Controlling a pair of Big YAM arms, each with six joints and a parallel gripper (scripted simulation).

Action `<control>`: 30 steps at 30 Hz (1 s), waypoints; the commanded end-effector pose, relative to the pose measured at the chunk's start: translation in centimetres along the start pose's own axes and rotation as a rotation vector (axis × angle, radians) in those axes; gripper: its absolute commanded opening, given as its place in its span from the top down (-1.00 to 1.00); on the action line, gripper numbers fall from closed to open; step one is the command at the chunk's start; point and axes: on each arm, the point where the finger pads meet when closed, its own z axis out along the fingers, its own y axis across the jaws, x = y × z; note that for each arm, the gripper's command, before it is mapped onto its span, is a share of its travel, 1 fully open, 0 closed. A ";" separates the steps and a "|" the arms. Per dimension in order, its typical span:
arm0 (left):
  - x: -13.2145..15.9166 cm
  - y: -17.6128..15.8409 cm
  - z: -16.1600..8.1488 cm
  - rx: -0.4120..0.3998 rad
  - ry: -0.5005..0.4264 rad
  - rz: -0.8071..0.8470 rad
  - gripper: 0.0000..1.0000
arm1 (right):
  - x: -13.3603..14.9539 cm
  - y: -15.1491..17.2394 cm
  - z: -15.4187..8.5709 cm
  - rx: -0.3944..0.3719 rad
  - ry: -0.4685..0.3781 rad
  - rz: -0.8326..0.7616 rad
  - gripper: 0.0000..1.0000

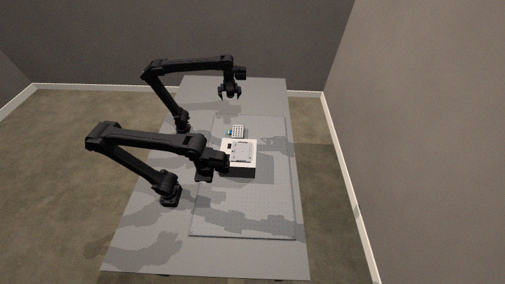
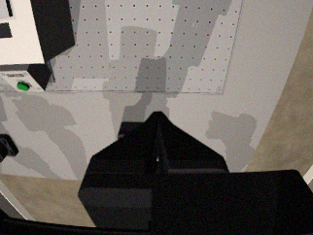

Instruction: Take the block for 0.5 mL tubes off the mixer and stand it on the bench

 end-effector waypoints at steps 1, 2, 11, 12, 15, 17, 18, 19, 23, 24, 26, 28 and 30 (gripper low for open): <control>0.5 -0.8 -0.3 0.006 0.005 -0.125 -1.00 | -0.4 0.0 -1.3 0.004 -0.038 -0.011 1.00; 0.3 -0.5 0.1 0.009 0.005 -0.144 -1.00 | -0.4 0.0 -1.3 0.004 -0.038 -0.011 1.00; 1.2 -2.6 0.3 -0.017 -0.006 -0.309 -1.00 | -0.4 0.0 -1.2 0.004 -0.036 -0.011 1.00; 1.0 -2.0 -0.1 -0.029 -0.008 -0.305 -1.00 | -0.4 0.0 -1.2 0.004 -0.036 -0.011 1.00; 0.5 -1.5 0.0 -0.025 -0.007 -0.367 -1.00 | -0.3 0.0 -1.2 0.004 -0.035 -0.011 1.00; 0.3 -1.3 -0.1 -0.020 -0.007 -0.411 -1.00 | -0.3 0.0 -1.2 0.004 -0.035 -0.011 1.00; 0.3 -1.3 -0.1 -0.017 -0.006 -0.434 -1.00 | -0.3 0.1 -1.2 0.004 -0.035 -0.011 1.00; 0.3 -1.2 -0.2 -0.017 -0.007 -0.456 -1.00 | -0.3 0.1 -1.2 0.004 -0.034 -0.011 1.00; 1.5 -3.7 -0.3 -0.012 -0.013 -0.557 -1.00 | -0.3 0.1 -1.2 0.004 -0.033 -0.011 1.00; 1.9 -4.6 -0.2 -0.007 -0.011 -0.581 -1.00 | -0.3 0.1 -1.2 0.004 -0.033 -0.011 1.00; 2.0 -5.1 0.0 0.004 -0.008 -0.625 -1.00 | -0.3 0.1 -1.1 0.004 -0.033 -0.011 1.00; 2.0 -5.1 0.0 0.004 -0.008 -0.625 -1.00 | -0.3 0.1 -1.1 0.004 -0.033 -0.011 1.00; 1.4 -4.3 0.8 0.018 -0.003 -0.631 -1.00 | -0.3 0.1 -1.1 0.004 -0.032 -0.011 1.00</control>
